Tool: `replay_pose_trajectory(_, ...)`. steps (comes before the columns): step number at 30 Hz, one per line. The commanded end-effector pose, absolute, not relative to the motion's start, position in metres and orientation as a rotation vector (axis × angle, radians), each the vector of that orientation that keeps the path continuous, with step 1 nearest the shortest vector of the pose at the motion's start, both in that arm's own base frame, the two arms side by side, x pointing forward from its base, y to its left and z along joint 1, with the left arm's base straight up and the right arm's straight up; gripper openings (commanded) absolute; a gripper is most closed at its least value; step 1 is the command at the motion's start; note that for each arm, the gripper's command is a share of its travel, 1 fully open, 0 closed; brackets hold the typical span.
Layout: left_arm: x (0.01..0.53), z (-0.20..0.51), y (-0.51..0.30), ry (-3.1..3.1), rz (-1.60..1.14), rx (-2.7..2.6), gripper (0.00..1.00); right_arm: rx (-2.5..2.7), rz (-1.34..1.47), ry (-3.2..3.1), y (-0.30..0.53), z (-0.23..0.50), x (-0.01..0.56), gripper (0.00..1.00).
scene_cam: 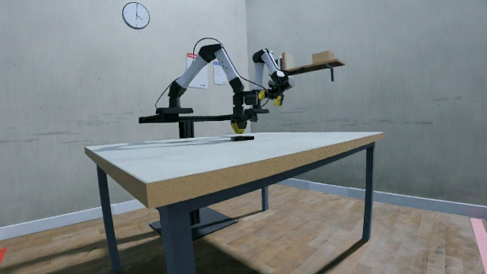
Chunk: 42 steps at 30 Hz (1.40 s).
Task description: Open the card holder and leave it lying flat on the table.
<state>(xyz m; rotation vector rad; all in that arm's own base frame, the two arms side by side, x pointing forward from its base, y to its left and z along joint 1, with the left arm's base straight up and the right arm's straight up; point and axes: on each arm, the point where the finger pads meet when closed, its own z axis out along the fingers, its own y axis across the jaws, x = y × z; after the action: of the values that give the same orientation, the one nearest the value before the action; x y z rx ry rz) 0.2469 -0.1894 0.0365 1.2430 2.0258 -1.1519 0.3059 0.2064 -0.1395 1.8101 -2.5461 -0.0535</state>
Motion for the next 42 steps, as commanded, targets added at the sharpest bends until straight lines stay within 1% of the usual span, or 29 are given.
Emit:
replay_pose_trajectory(1, 0.253, 0.033, -0.185, 2.038, -1.124, 1.224, 1.0, 1.78, -0.01, -2.554, 0.21, -0.141, 0.314, 0.36)
replay_pose_trajectory(4, 0.251, 0.026, -0.183, 2.069, -1.136, 1.198, 1.0, 1.802, -0.026, -2.553, 0.214, -0.143, 0.316, 0.36)
replay_pose_trajectory(5, 0.252, 0.025, -0.182, 2.074, -1.138, 1.191, 1.0, 1.816, -0.025, -2.574, 0.218, -0.134, 0.321, 0.36)
replay_pose_trajectory(8, 0.253, 0.024, -0.181, 2.085, -1.148, 1.168, 1.0, 1.8, -0.026, -2.555, 0.215, -0.148, 0.317, 0.36)
replay_pose_trajectory(26, 0.253, 0.007, -0.174, 2.175, -1.212, 1.02, 1.0, 1.809, -0.025, -2.565, 0.218, -0.171, 0.322, 0.36)
replay_pose_trajectory(36, 0.252, -0.001, -0.17, 2.218, -1.253, 0.938, 1.0, 1.799, -0.025, -2.571, 0.218, -0.171, 0.321, 0.36)
replay_pose_trajectory(37, 0.252, -0.002, -0.17, 2.222, -1.258, 0.928, 1.0, 1.798, -0.025, -2.57, 0.217, -0.171, 0.321, 0.28)
replay_pose_trajectory(38, 0.252, -0.003, -0.169, 2.226, -1.263, 0.918, 1.0, 1.795, -0.025, -2.566, 0.216, -0.172, 0.319, 0.24)
replay_pose_trajectory(42, 0.252, -0.005, -0.168, 2.241, -1.281, 0.878, 1.0, 1.809, -0.025, -2.583, 0.219, -0.163, 0.323, 0.13)
